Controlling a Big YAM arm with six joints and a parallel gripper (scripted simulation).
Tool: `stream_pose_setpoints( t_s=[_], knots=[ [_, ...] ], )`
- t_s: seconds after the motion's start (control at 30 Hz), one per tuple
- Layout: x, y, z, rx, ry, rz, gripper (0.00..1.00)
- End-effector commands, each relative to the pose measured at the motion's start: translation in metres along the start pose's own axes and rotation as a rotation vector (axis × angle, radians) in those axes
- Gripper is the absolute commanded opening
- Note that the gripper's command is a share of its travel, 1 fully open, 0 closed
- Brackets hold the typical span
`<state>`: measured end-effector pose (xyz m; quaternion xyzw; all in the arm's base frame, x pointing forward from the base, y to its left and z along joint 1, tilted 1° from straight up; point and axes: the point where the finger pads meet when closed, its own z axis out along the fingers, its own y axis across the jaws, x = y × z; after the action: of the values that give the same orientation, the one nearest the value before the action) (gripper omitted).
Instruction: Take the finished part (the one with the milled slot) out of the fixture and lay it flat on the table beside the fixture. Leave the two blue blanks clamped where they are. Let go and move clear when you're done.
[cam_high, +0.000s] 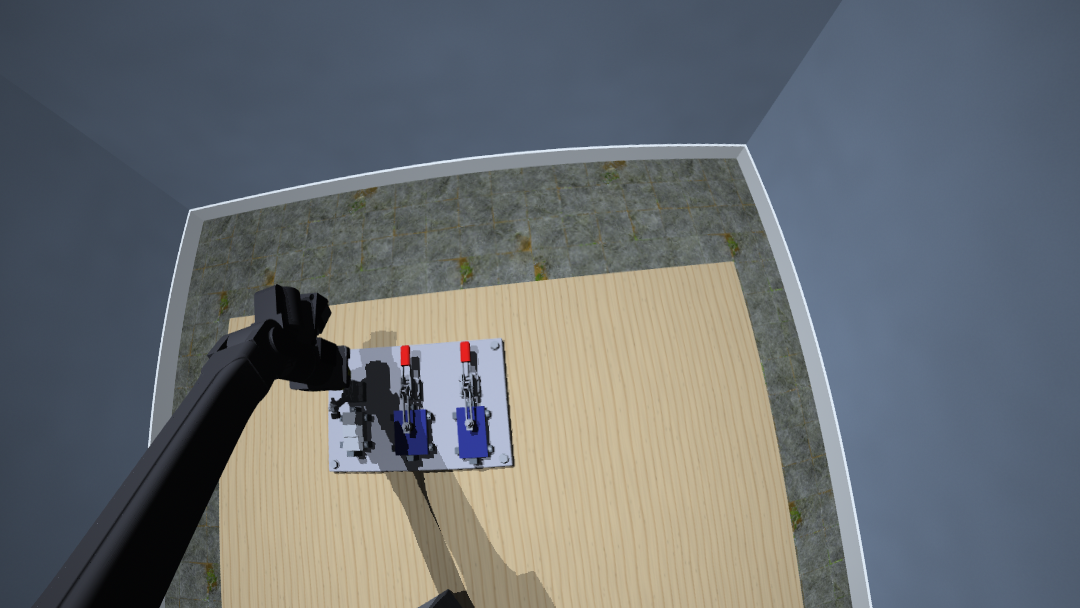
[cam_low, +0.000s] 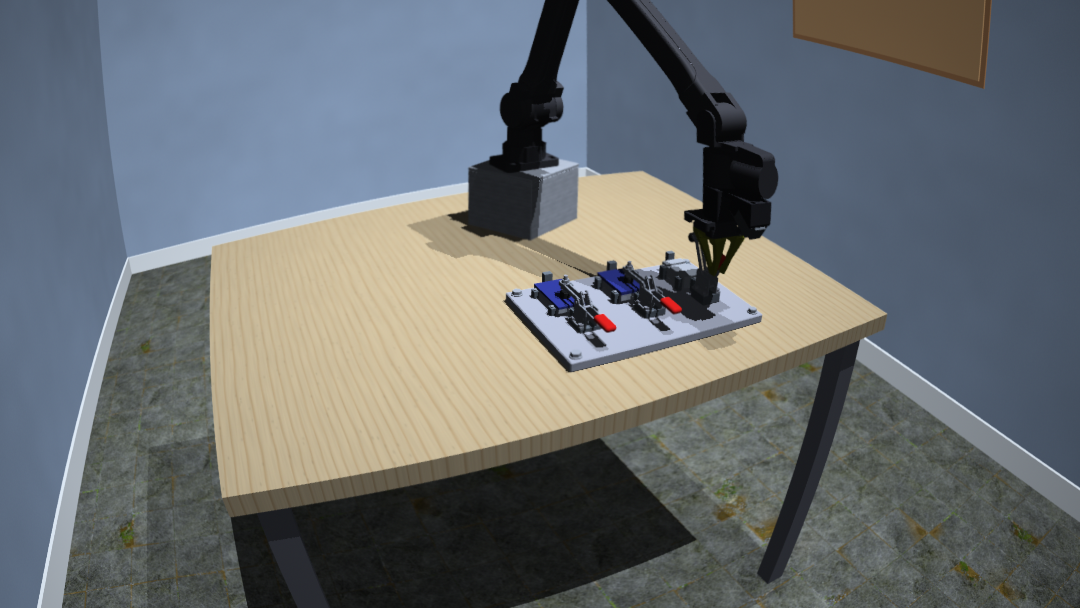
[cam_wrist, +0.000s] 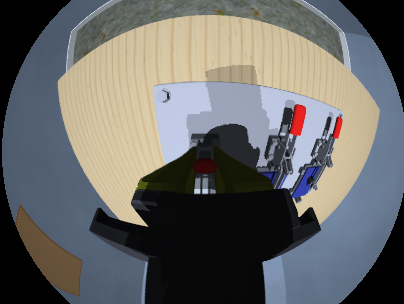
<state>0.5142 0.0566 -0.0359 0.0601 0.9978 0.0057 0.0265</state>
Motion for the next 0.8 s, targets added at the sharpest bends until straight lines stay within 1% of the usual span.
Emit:
stream_pose_setpoints(
  t_s=[0.0,0.77],
  knots=[
    [0.0247,0.0098,-0.02,0.0,0.04,-0.001,0.0],
    [0.0339,0.0098,-0.0216,0.002,0.06,-0.007,0.0]
  ],
)
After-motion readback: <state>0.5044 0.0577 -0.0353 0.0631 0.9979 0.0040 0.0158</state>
